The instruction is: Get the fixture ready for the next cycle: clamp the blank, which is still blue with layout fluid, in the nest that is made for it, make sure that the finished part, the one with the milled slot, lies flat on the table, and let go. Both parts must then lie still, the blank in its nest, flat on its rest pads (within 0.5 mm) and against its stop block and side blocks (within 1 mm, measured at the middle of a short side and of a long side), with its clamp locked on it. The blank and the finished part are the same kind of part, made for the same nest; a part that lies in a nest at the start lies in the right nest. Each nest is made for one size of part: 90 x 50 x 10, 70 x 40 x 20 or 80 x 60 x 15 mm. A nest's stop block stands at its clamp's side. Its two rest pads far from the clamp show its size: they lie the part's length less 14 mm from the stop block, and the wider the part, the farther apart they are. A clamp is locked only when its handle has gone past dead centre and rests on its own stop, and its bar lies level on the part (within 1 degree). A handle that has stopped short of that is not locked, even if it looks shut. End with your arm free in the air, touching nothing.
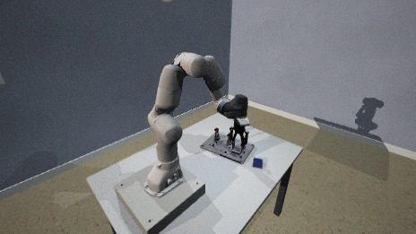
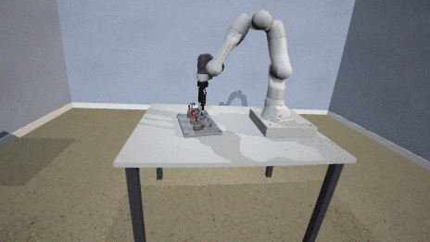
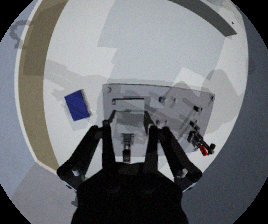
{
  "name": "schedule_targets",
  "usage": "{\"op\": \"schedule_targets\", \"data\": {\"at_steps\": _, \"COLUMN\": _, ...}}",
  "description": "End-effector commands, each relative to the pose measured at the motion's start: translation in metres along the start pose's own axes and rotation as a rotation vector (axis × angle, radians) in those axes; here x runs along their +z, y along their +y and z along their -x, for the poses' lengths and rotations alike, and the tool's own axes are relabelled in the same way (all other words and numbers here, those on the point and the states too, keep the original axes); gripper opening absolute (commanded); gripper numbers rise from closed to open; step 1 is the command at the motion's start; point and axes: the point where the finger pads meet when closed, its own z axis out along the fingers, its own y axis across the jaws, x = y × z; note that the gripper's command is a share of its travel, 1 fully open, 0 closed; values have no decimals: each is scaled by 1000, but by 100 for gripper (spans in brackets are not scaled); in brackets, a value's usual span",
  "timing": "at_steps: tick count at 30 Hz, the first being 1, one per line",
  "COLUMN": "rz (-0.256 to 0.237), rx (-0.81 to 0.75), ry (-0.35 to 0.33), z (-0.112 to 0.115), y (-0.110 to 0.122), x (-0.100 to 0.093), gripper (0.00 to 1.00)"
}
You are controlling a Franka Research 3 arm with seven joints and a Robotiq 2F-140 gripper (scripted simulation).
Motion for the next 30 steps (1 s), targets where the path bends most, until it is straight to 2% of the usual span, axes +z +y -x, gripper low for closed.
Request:
{"op": "schedule_targets", "data": {"at_steps": 1, "rz": 2, "rx": -3, "ry": 7, "z": -2, "y": 1, "x": -6, "gripper": 0}}
{"op": "schedule_targets", "data": {"at_steps": 21, "rz": 2, "rx": -3, "ry": 7, "z": -2, "y": 1, "x": -17, "gripper": 0}}
{"op": "schedule_targets", "data": {"at_steps": 30, "rz": 2, "rx": -3, "ry": 7, "z": -8, "y": 1, "x": -43, "gripper": 0}}
